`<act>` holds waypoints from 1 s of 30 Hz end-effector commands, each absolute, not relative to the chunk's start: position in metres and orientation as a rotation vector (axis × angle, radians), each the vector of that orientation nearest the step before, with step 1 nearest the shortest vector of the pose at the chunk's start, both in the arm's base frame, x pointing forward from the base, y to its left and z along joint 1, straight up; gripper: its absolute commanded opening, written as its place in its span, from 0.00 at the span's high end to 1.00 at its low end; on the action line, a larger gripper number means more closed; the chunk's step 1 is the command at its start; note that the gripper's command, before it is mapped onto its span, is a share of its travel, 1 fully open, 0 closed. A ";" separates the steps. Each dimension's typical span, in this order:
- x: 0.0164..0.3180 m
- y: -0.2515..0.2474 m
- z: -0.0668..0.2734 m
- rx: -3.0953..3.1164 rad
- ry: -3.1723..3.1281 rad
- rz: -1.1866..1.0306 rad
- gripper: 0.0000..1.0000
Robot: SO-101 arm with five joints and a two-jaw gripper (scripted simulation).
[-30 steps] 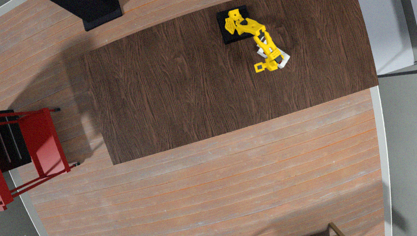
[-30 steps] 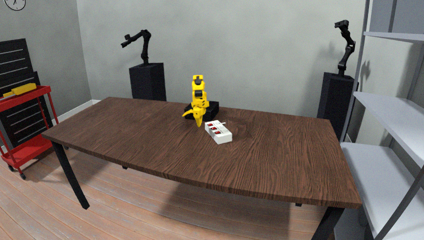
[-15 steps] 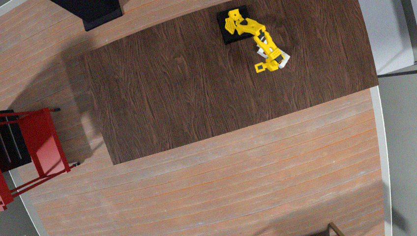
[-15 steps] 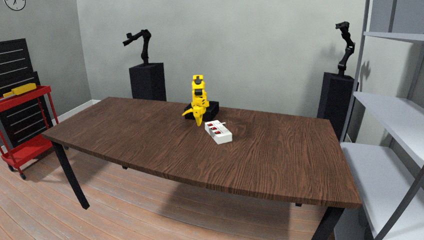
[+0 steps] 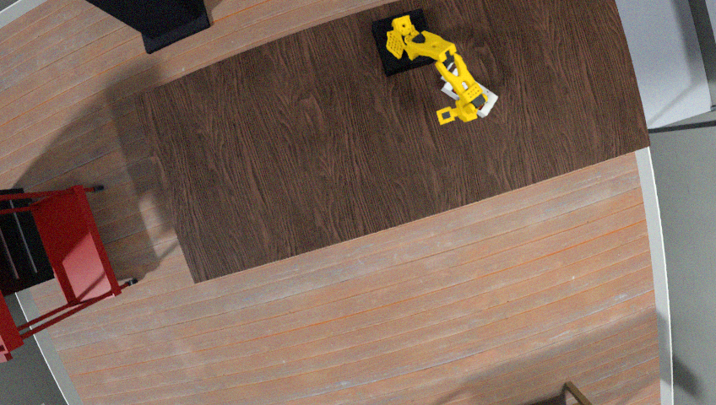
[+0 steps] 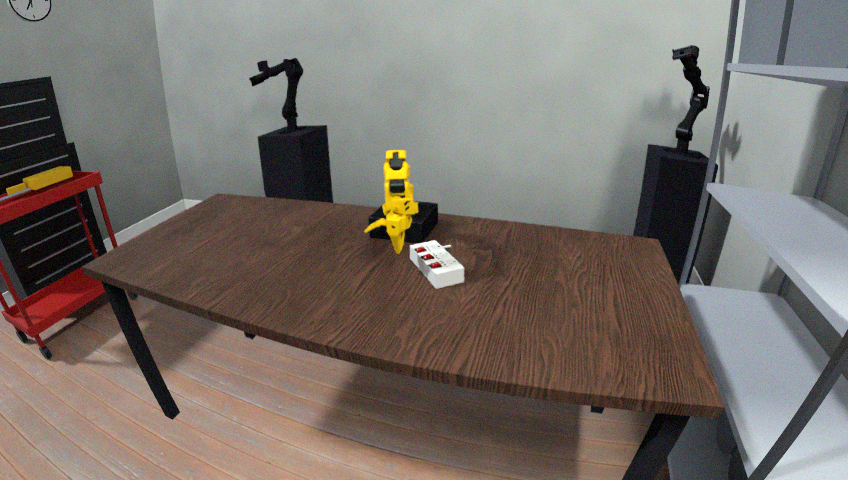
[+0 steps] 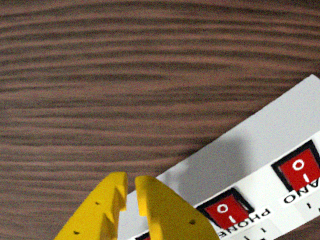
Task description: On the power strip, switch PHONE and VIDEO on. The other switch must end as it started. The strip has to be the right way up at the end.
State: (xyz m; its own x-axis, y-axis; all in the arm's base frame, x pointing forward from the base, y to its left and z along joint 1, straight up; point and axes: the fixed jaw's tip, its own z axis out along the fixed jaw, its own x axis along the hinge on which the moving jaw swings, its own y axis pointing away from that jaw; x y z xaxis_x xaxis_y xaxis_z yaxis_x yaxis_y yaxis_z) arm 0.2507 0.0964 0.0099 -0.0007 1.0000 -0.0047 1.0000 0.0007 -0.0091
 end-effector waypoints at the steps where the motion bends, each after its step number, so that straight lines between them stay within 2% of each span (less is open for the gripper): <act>1: 0.252 0.094 0.012 -2.224 -2.222 -0.006 1.00; 11: 0.247 0.103 0.011 -2.181 -2.264 -0.006 1.00; 30: 0.201 0.156 0.002 -1.863 -2.531 -0.007 1.00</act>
State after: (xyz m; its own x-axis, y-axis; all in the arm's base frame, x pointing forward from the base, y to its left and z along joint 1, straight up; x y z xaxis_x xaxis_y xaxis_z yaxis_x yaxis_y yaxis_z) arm 0.2052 0.1481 -0.0014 -0.2587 0.9659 -0.0092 0.9658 0.2585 -0.0206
